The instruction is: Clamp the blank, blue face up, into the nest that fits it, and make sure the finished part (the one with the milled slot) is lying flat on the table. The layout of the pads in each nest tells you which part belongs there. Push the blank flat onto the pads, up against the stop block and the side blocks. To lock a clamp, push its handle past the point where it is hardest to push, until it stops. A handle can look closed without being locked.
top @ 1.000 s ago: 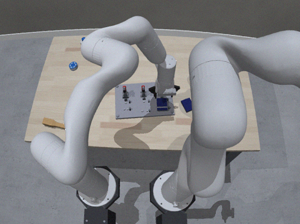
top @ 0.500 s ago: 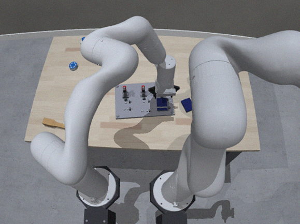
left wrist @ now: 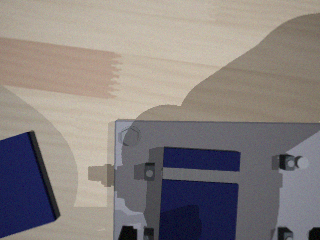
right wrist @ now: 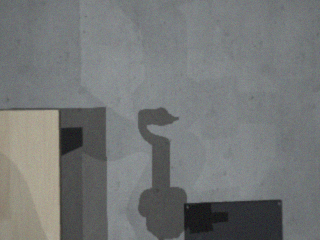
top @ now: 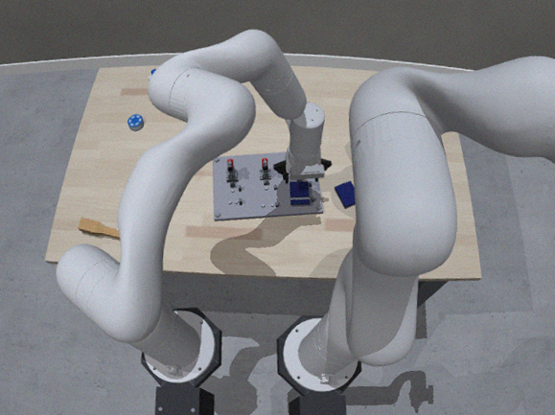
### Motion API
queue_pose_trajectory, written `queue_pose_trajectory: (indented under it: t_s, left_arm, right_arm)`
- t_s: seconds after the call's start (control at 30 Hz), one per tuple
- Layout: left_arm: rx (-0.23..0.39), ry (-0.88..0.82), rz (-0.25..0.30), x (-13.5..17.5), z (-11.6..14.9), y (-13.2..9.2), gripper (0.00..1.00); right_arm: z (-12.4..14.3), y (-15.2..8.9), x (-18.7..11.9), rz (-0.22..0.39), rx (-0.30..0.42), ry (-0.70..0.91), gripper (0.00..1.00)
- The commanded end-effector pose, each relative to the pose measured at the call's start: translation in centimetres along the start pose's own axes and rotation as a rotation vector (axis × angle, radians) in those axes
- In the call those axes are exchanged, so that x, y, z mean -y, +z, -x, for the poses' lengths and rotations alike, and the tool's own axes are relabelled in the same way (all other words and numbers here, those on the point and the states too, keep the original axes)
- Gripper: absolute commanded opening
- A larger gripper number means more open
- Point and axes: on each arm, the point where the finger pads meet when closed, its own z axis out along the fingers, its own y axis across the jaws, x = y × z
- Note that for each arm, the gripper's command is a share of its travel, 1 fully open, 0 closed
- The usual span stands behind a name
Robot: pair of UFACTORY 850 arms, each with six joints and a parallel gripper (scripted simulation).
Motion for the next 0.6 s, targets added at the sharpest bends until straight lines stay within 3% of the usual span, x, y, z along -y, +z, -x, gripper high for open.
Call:
queue_pose_trajectory:
  t_s: [0.0, 0.57]
  left_arm:
    - [0.002, 0.000, -0.002, 0.01, 0.06, -0.11, 1.00]
    - [0.002, 0.000, -0.002, -0.02, 0.04, 0.09, 1.00]
  right_arm:
    - [-0.04, -0.09, 0.00, 0.000, -0.002, 0.000, 1.00]
    - [-0.04, -0.09, 0.00, 0.000, -0.002, 0.000, 1.00]
